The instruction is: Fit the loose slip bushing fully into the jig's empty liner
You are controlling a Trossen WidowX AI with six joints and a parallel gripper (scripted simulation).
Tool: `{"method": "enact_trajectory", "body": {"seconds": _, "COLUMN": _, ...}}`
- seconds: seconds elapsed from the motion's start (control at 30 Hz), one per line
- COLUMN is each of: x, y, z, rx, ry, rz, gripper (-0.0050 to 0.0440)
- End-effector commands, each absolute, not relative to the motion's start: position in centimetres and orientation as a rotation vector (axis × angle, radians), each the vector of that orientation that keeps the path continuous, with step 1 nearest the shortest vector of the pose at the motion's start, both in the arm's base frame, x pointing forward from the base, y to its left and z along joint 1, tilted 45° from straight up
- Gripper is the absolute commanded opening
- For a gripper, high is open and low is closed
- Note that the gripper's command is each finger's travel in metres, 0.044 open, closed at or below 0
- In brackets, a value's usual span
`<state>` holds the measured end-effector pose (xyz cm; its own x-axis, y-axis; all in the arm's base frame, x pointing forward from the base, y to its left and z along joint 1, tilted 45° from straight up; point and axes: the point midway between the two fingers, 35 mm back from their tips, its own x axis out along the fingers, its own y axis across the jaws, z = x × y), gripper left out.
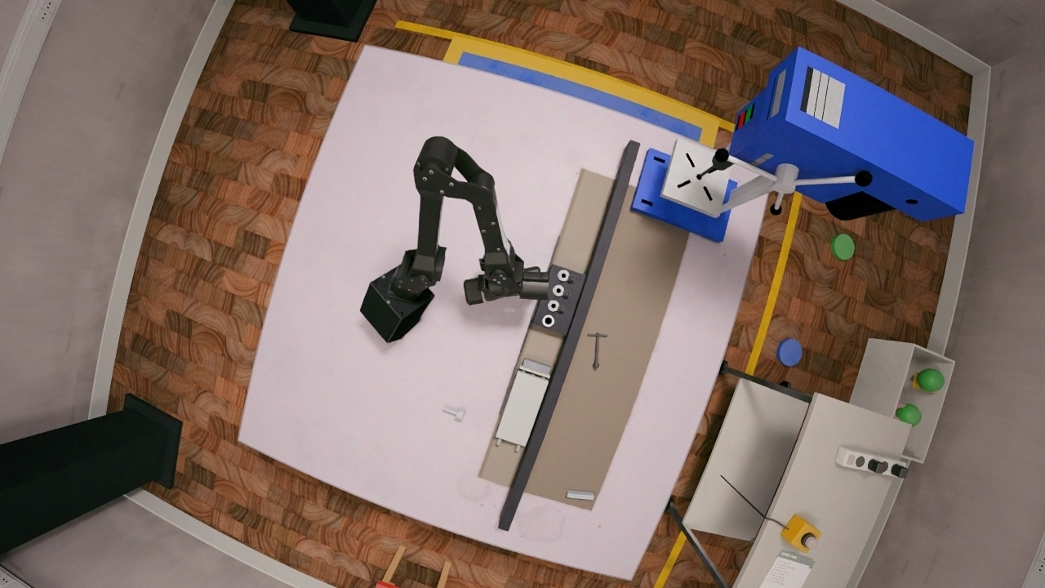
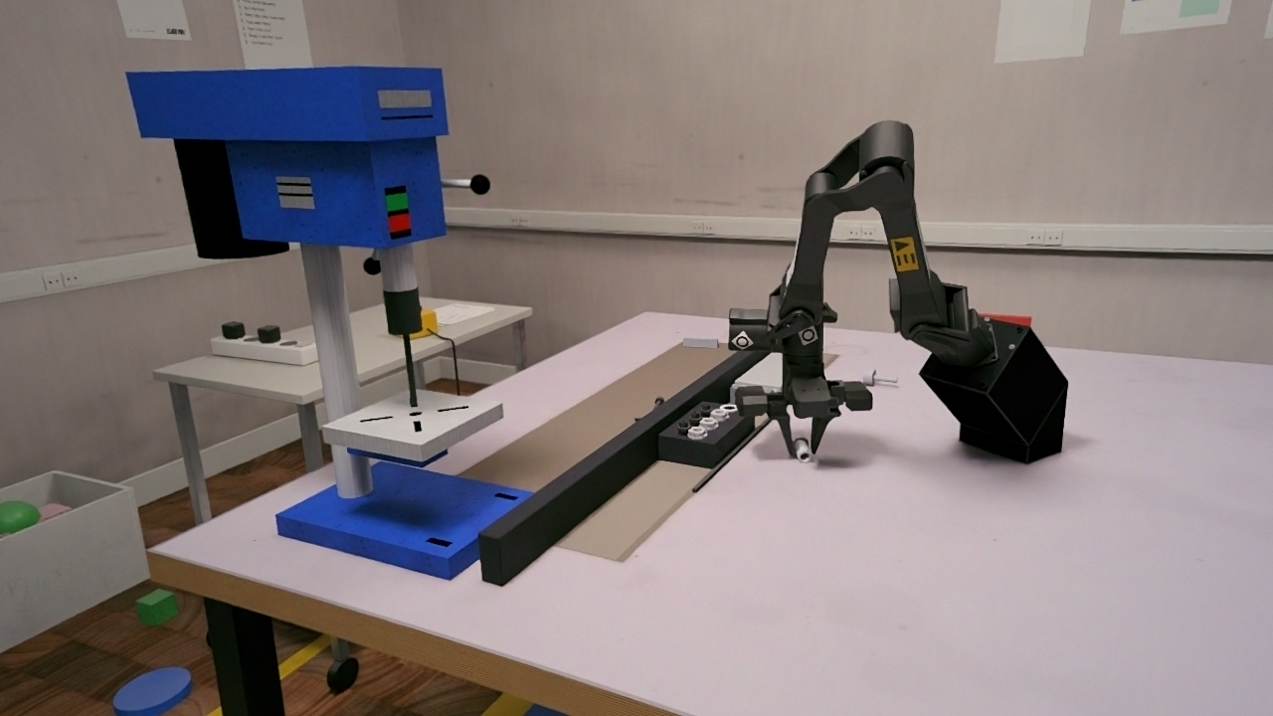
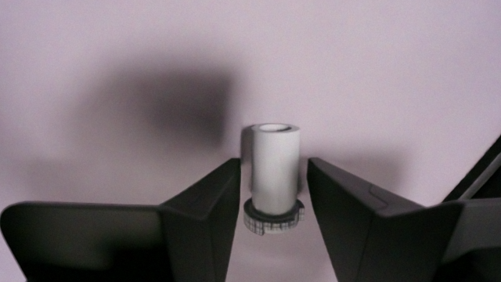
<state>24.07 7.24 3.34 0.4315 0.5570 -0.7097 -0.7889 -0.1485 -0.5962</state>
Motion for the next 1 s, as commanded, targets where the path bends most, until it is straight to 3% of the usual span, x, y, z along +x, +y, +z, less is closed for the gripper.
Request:
{"method": "enact_trajectory", "body": {"seconds": 0.0, "x": 24.2, "y": 7.2, "z": 3.5, "rx": -1.256, "ry": 0.235, "rz": 1.184, "gripper": 0.0175}}
{"method": "enact_trajectory", "body": {"seconds": 0.37, "x": 24.2, "y": 7.2, "z": 3.5, "rx": -1.256, "ry": 0.235, "rz": 1.184, "gripper": 0.0175}}
{"method": "enact_trajectory", "body": {"seconds": 0.97, "x": 22.5, "y": 1.3, "z": 9.4, "rx": -1.334, "ry": 0.221, "rz": 1.153, "gripper": 0.0175}}
